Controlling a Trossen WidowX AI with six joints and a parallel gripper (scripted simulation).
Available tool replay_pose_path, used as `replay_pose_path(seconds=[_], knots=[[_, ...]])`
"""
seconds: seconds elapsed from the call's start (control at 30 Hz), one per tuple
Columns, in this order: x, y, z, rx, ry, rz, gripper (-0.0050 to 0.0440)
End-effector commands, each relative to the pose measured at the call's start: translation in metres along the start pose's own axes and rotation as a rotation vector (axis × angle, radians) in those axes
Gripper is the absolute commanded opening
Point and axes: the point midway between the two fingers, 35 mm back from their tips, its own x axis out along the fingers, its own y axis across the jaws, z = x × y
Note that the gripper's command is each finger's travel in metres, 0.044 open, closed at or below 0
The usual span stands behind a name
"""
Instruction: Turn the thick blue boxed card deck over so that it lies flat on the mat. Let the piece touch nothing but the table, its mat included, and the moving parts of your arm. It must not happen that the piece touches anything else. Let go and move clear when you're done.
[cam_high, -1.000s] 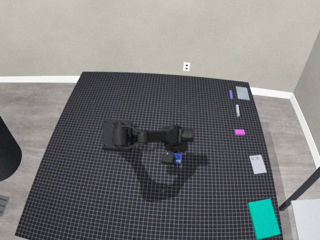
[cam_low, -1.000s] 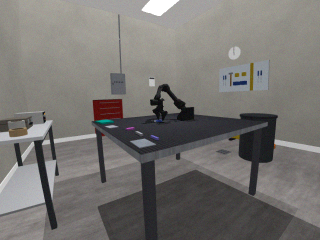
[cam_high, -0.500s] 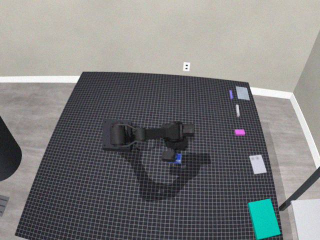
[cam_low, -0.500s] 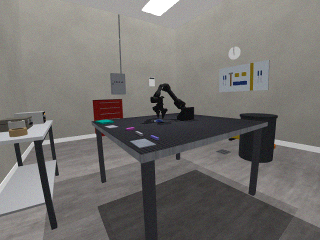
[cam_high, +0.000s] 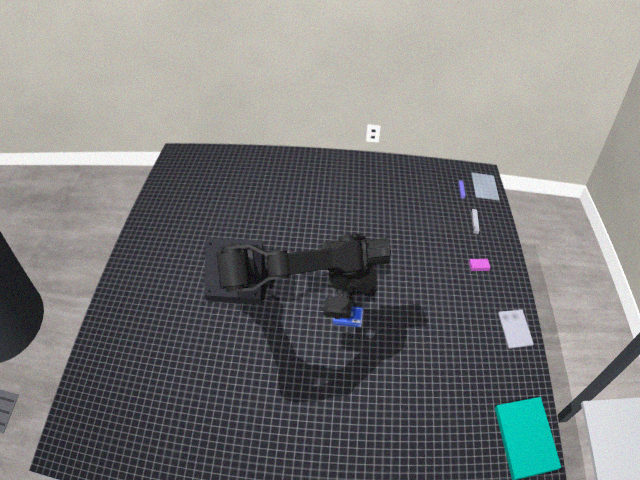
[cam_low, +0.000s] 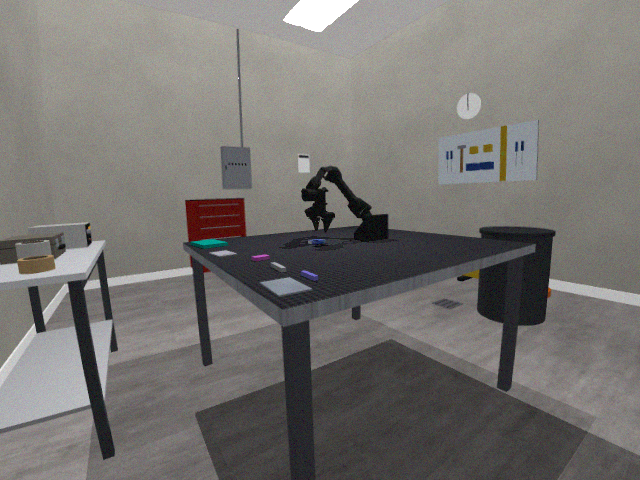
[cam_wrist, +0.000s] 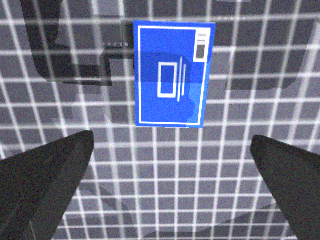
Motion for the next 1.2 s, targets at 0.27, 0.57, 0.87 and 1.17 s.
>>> replay_pose_path(seconds=[0.27,0.57,0.87,1.17], knots=[[-0.0137,-0.002,0.0044,0.019,-0.019,0.009,0.044],[-0.013,-0.0019,0.0033,0.016,-0.015,0.008,0.044],[-0.013,-0.0019,0.0034,0.016,-0.016,0.008,0.044],[-0.013,-0.0019,0.0034,0.016,-0.016,0.008,0.044]])
